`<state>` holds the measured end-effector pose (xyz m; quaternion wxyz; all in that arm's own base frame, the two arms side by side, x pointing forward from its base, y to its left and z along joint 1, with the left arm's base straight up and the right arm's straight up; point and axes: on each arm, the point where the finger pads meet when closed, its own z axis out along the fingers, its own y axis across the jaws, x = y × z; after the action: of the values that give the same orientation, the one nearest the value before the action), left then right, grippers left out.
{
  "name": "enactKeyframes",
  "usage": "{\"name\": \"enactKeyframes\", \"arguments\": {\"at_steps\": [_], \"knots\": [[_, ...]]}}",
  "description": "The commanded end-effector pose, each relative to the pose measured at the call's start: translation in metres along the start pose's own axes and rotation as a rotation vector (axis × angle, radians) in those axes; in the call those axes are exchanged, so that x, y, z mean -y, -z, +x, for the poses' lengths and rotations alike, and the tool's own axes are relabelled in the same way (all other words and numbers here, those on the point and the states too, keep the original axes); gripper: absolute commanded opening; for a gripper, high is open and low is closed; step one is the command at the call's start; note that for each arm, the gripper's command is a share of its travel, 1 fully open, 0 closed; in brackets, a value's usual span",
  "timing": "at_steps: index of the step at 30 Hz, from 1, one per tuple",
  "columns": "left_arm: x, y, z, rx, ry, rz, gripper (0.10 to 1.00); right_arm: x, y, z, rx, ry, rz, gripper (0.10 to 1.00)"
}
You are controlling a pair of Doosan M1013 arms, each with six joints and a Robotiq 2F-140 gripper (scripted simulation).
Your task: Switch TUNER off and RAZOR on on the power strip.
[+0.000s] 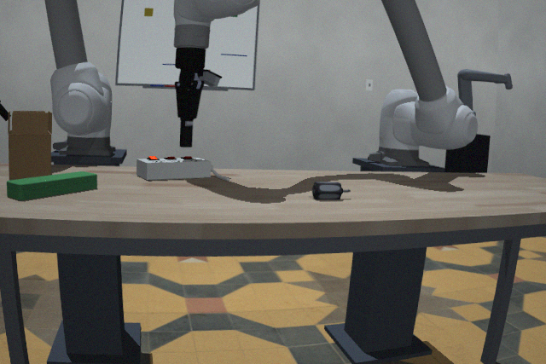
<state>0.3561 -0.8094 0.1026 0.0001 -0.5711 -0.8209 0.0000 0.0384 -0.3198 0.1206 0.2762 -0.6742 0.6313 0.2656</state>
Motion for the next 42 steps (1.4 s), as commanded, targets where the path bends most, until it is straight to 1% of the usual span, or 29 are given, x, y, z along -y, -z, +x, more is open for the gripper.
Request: {"name": "enactKeyframes", "arguments": {"at_steps": [1,7,27,29,31,33,35,42], "knots": [[0.000,0.007,0.000,0.002,0.000,-0.001,0.099,0.000,0.001,0.000,-0.001,0.000,0.000,1.000],[0.000,0.015,0.000,0.002,0.000,-0.001,0.099,0.000,0.001,0.000,-0.001,0.000,0.000,1.000],[0.000,0.015,-0.001,0.002,0.000,-0.001,0.099,0.000,0.001,0.000,-0.001,0.000,0.000,1.000],[-0.004,0.018,-0.010,0.002,0.000,-0.001,0.099,0.000,0.001,0.000,-0.001,0.000,0.000,1.000],[-0.011,0.023,-0.029,0.002,-0.001,-0.001,0.099,0.000,0.001,0.000,-0.001,0.000,0.000,1.000],[-0.011,0.023,-0.029,0.002,-0.001,-0.001,0.099,0.000,0.001,0.000,-0.001,0.000,0.000,1.000],[-0.017,0.028,-0.043,0.002,-0.002,-0.001,0.099,0.000,0.001,0.000,-0.001,0.000,0.000,1.000],[-0.018,0.029,-0.046,0.002,-0.002,-0.001,0.099,0.000,0.001,0.000,-0.001,0.000,0.000,1.000]]}}
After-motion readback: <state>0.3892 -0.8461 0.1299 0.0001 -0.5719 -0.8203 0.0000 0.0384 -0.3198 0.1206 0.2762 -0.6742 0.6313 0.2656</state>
